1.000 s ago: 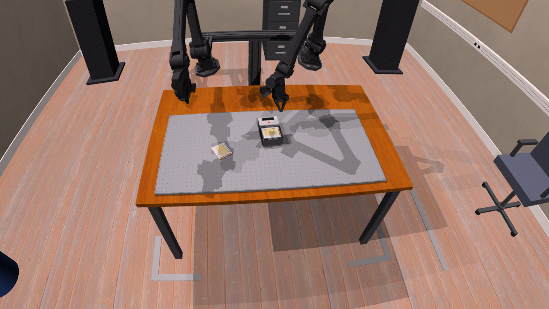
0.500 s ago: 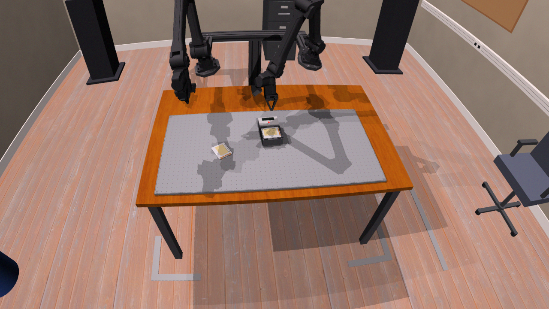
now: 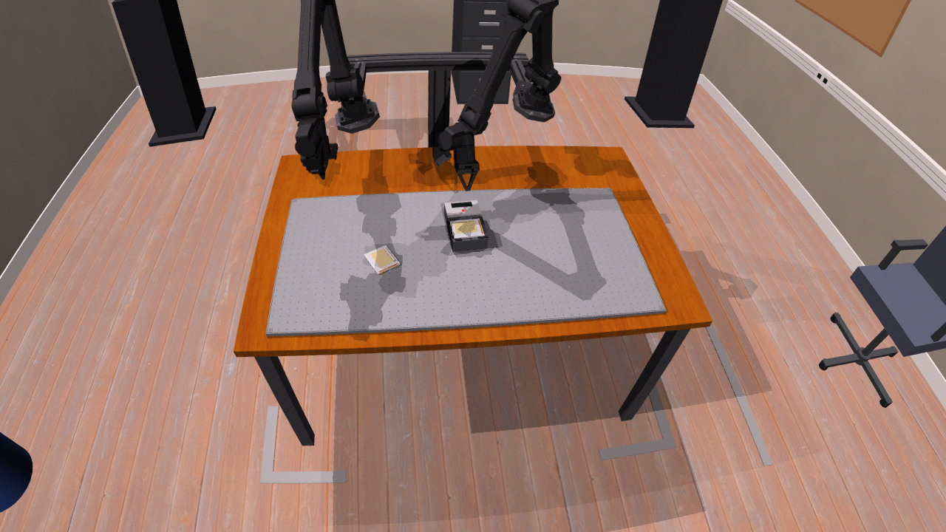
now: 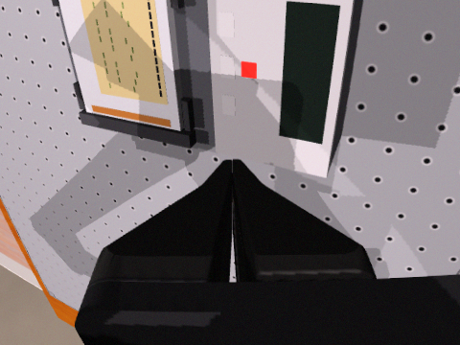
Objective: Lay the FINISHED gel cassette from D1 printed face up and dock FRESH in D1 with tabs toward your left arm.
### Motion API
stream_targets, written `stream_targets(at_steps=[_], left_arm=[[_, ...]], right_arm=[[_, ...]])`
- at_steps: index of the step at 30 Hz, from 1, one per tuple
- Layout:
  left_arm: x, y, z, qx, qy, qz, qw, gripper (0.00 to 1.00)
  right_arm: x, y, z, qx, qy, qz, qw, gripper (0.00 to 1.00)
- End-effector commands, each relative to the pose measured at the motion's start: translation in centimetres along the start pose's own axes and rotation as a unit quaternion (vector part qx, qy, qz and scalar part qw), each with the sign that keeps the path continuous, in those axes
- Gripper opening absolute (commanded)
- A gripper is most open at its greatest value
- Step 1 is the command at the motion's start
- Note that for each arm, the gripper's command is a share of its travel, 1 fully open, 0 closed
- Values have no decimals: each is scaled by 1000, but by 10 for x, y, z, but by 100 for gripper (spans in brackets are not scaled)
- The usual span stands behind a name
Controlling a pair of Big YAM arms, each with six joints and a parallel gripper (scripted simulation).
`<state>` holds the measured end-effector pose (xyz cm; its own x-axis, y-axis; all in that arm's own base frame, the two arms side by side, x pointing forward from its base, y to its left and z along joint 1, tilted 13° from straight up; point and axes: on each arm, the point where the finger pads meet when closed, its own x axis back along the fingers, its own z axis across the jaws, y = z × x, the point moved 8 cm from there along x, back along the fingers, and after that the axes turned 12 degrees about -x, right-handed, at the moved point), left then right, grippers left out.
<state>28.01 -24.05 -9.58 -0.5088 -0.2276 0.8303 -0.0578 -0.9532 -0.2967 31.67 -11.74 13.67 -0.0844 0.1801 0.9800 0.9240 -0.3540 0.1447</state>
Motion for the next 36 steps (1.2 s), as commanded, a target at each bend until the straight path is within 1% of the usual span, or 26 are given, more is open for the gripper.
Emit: stream_targets(at_steps=[1,31,32,36], left_arm=[[2,8,8,9,7,-5,1000,0],[2,8,8,9,7,-5,1000,0],[2,8,8,18,14,-9,1000,0],[3,10,10,18,14,-9,1000,0]], right_arm=[[6,2,-4,-9,2,-16,1000,0],[6,2,-4,-9,2,-16,1000,0],[6,2,-4,-9,2,-16,1000,0],[6,2,-4,-9,2,-16,1000,0]])
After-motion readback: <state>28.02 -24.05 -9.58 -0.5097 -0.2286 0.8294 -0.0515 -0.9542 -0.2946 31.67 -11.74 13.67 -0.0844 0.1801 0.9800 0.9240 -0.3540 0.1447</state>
